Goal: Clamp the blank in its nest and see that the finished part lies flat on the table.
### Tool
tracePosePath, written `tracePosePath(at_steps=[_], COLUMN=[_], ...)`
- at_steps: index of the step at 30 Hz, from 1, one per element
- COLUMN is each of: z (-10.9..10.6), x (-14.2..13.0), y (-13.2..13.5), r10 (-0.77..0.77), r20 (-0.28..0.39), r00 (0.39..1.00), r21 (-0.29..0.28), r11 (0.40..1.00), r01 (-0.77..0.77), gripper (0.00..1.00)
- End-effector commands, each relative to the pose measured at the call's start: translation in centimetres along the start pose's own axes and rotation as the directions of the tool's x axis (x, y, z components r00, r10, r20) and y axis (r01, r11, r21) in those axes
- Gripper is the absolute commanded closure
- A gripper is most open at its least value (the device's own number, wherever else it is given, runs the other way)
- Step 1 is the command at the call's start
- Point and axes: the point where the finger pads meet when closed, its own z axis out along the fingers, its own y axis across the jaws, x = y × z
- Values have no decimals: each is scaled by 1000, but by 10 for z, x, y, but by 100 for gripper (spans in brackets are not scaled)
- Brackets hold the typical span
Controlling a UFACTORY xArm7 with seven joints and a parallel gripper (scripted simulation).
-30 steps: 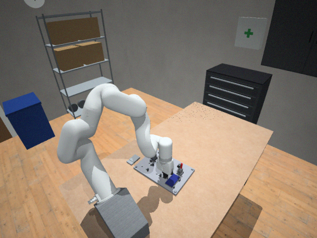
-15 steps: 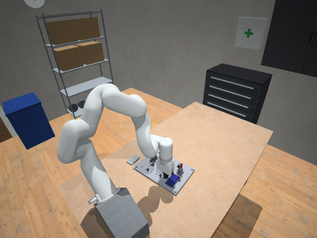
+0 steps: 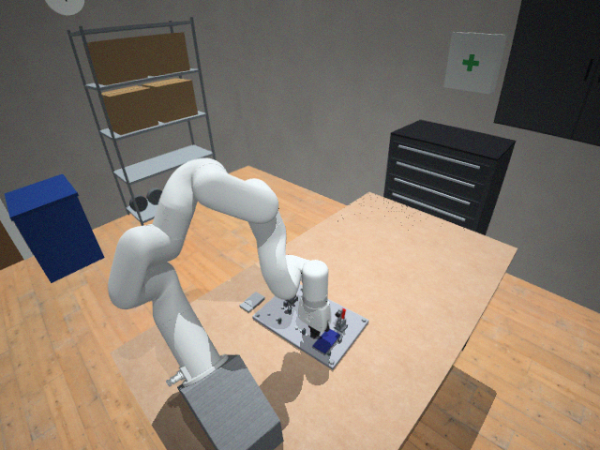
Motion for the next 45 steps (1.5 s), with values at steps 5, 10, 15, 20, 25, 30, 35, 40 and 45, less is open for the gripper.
tracePosePath(at_steps=[5,10,15,20,25,30,35,40,45], z=[-1,-1,-1,-1,-1,-1,-1,-1,-1], x=[1,1,1,1,1,1,1,1,1], y=[3,5,5,5,9,9,9,10,13], r10=[1,1,1,1,1,1,1,1,1], r20=[-3,-3,-3,-3,-3,-3,-3,-3,-3], r00=[1000,1000,1000,1000,1000,1000,1000,1000,1000], r21=[-3,-3,-3,-3,-3,-3,-3,-3,-3], r11=[1000,1000,1000,1000,1000,1000,1000,1000,1000], r01=[-1,-1,-1,-1,-1,-1,-1,-1,-1], gripper=[100,100,100,100,100,100,100,100,100])
